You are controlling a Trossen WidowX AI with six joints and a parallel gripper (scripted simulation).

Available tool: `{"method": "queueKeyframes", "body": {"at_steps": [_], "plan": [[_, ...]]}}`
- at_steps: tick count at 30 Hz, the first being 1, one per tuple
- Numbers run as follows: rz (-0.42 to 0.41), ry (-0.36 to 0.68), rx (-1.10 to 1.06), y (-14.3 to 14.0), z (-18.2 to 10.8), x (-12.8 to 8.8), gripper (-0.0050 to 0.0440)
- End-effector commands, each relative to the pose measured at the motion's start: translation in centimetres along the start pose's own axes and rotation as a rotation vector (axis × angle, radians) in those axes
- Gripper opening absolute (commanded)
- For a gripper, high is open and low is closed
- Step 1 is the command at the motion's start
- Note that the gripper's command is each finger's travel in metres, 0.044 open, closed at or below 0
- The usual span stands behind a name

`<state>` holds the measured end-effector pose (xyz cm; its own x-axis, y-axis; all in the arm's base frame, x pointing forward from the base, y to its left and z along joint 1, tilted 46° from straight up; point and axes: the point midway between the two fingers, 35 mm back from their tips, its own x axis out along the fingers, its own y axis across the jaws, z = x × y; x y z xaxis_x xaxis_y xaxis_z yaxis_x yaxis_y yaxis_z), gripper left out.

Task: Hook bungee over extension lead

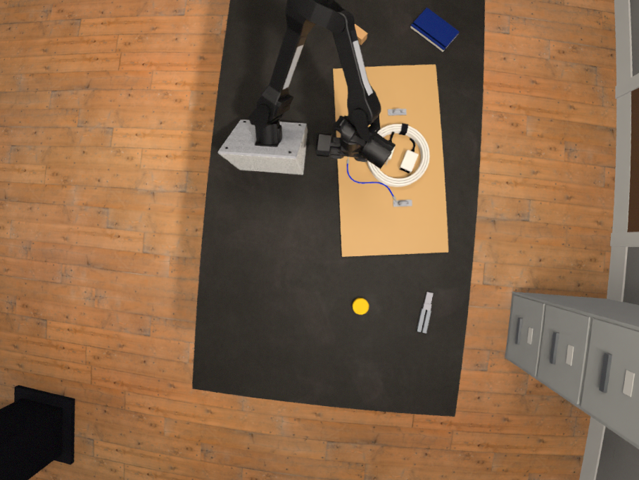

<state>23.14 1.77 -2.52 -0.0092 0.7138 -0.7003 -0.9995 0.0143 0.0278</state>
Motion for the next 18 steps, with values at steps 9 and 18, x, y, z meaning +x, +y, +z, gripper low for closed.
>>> {"method": "queueKeyframes", "body": {"at_steps": [9, 18], "plan": [[0.004, -0.001, -0.025, 0.0, 0.1, 1.3, 0.0150], [0.004, 0.000, -0.025, 0.0, 0.0, 2.8, 0.0150]]}}
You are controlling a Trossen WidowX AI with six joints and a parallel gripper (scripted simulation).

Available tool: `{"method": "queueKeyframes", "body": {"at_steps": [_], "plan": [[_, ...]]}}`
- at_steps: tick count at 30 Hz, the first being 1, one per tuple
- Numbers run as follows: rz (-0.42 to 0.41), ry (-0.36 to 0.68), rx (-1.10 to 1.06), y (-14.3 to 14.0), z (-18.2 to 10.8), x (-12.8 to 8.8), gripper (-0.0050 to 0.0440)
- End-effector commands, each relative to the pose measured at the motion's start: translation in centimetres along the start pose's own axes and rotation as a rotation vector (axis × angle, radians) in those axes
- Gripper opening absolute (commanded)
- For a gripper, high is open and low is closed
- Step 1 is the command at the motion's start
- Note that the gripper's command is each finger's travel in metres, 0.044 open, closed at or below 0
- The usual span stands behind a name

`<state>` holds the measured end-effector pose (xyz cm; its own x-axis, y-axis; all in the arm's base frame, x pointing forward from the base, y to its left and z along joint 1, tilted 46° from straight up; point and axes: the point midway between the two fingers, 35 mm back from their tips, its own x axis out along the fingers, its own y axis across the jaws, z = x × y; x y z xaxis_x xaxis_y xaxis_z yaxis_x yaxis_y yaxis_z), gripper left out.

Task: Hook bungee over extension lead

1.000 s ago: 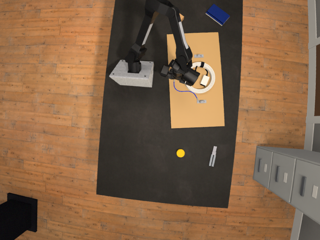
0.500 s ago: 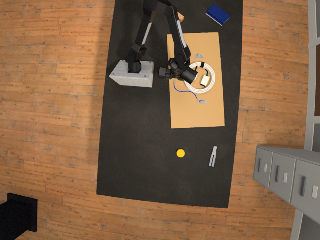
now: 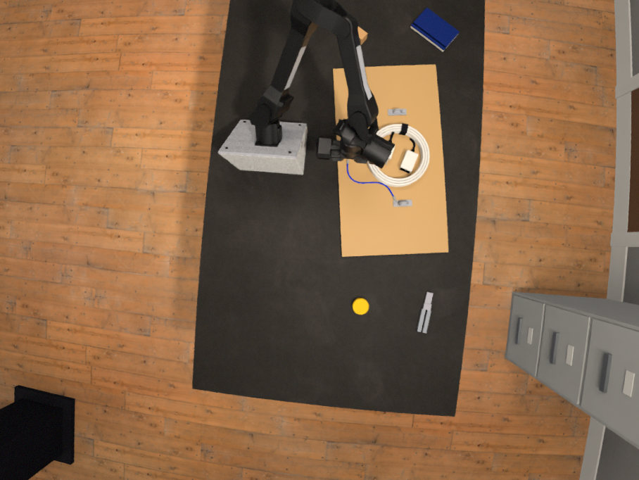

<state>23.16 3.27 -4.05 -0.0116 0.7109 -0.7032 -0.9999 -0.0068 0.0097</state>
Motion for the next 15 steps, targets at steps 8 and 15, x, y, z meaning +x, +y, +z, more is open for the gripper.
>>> {"method": "queueKeyframes", "body": {"at_steps": [8, 15], "plan": [[0.002, -0.005, 0.003, 0.1, 0.1, 2.3, 0.0150], [0.003, -0.006, 0.003, 0.2, 0.2, 3.2, 0.0150]]}}
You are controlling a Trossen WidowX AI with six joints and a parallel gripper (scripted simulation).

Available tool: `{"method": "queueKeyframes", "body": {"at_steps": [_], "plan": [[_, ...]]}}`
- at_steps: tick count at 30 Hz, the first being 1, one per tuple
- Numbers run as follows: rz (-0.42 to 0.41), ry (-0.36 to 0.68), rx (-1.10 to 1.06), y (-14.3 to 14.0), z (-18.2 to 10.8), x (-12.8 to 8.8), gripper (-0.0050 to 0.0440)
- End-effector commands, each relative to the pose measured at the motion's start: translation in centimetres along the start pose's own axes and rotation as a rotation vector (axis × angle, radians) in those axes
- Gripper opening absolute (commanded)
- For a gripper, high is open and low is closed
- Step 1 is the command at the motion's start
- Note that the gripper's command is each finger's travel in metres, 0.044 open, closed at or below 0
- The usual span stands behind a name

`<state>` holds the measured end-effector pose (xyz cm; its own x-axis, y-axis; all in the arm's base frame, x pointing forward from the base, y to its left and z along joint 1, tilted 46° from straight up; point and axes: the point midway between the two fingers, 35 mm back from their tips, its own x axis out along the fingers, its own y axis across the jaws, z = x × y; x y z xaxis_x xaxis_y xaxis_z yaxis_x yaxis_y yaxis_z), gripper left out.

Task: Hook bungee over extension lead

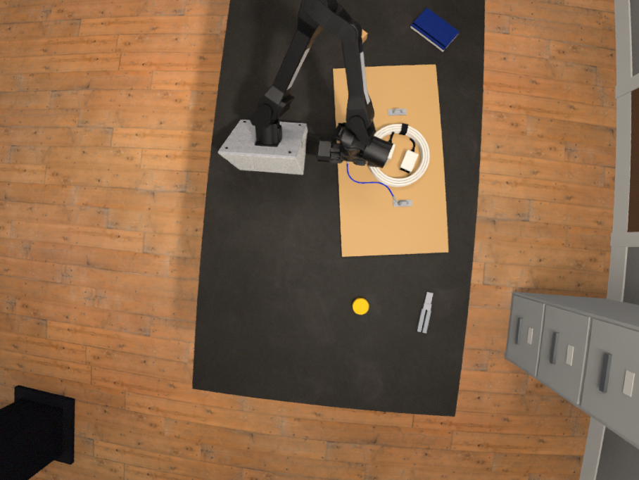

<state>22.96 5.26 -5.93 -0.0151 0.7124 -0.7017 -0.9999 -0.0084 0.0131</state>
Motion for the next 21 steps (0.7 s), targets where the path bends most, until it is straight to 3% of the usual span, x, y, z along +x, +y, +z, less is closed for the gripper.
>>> {"method": "queueKeyframes", "body": {"at_steps": [1, 11, 21], "plan": [[-0.001, -0.004, 0.001, 0.0, 0.1, 0.6, 0.0150], [0.000, -0.006, 0.001, 0.1, 0.2, 2.1, 0.0150], [-0.011, 0.001, -0.010, -0.3, 0.2, 1.9, 0.0150]]}}
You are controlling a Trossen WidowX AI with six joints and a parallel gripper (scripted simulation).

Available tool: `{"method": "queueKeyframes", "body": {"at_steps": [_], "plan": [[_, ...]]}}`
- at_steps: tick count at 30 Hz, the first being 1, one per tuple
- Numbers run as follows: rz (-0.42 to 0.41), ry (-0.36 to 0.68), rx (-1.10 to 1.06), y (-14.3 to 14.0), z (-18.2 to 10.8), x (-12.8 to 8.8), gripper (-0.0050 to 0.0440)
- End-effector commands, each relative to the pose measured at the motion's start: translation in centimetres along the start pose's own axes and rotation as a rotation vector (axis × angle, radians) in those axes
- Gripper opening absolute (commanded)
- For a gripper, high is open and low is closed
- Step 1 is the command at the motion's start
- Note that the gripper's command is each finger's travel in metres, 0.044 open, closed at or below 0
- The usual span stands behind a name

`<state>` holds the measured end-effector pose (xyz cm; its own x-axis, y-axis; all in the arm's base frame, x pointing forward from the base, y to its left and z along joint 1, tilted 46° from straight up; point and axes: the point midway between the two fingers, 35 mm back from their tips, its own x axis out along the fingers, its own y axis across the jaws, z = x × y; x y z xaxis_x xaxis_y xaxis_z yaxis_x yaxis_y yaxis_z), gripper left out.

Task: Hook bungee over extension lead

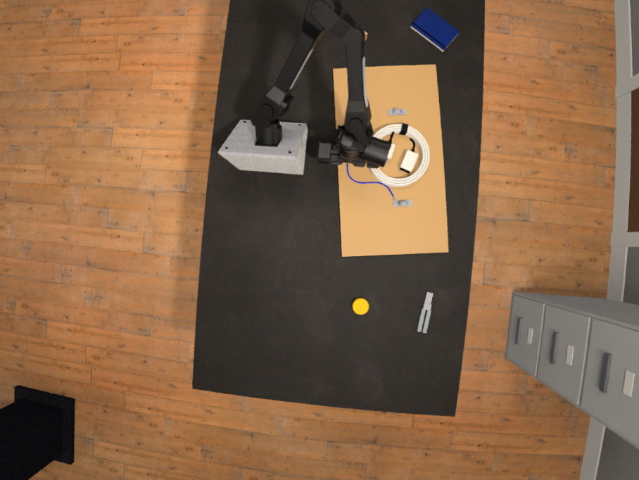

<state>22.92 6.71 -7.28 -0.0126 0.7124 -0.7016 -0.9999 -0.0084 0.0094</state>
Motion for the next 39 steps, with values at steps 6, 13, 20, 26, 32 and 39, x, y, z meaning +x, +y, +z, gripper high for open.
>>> {"method": "queueKeyframes", "body": {"at_steps": [6, 13, 20, 26, 32, 39], "plan": [[-0.004, -0.001, -0.004, -0.2, 0.1, 0.0, 0.0150], [-0.008, 0.001, -0.008, -0.3, 0.1, -0.1, 0.0102], [-0.008, 0.001, -0.008, -0.3, 0.1, -0.1, 0.0055], [-0.008, 0.001, -0.008, -0.3, 0.1, -0.1, 0.0015], [-0.008, 0.001, -0.008, -0.3, 0.1, -0.1, 0.0000], [-0.020, 0.009, -0.020, -0.8, 0.0, -0.9, -0.0003]]}}
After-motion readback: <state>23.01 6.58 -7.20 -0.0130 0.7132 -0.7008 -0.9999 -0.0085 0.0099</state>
